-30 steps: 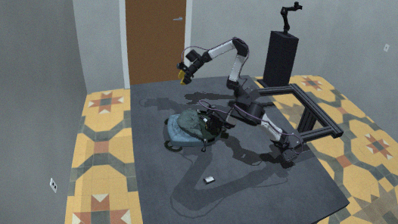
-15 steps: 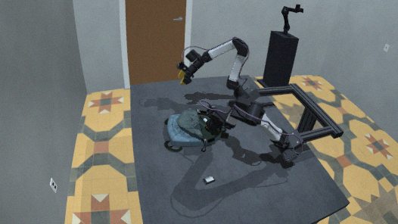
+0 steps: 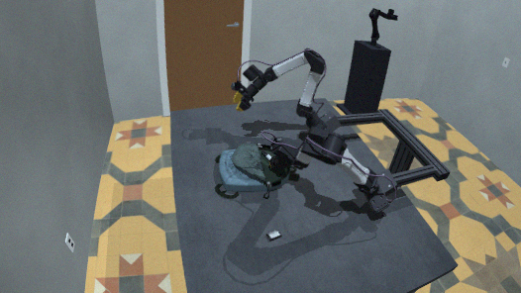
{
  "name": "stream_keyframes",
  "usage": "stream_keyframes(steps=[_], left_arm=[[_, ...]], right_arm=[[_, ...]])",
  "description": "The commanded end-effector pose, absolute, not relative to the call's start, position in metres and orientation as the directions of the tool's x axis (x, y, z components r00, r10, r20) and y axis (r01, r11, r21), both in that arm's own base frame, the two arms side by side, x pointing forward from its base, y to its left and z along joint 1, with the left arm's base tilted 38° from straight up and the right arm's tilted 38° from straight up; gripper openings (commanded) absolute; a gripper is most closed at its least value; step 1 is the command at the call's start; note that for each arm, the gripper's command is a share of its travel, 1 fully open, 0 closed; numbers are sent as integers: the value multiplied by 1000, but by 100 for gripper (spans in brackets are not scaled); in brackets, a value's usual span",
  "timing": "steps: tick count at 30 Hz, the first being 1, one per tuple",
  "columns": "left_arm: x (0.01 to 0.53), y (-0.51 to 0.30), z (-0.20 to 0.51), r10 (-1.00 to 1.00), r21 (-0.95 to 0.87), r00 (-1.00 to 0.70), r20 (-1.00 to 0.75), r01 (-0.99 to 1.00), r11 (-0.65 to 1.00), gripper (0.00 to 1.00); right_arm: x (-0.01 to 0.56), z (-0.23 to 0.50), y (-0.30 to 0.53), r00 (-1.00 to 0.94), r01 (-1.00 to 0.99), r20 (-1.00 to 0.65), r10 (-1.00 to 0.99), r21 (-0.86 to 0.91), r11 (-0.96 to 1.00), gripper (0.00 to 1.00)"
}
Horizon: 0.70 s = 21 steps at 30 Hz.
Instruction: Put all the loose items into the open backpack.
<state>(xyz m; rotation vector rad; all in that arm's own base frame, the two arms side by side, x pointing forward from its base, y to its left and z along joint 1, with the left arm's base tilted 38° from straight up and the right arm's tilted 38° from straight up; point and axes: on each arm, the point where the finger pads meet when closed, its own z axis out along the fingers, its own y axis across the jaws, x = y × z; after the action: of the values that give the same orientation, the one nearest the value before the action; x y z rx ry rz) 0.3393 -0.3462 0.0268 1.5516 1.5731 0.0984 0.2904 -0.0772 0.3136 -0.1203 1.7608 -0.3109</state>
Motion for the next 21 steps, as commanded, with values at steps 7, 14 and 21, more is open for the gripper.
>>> stream_keyframes(steps=[7,14,21], left_arm=[[338,-348,33,826,617,197,-528,758,213,15],[338,-348,33,826,617,197,-528,758,213,22],[345,-348,47,820,628,200,-536,743,230,30]], right_arm=[[289,319,-76,-199,89,-946,-257,-278,956,90],[289,319,-76,-199,89,-946,-257,-278,956,90],[289,319,-76,-199,89,-946,-257,-278,956,90]])
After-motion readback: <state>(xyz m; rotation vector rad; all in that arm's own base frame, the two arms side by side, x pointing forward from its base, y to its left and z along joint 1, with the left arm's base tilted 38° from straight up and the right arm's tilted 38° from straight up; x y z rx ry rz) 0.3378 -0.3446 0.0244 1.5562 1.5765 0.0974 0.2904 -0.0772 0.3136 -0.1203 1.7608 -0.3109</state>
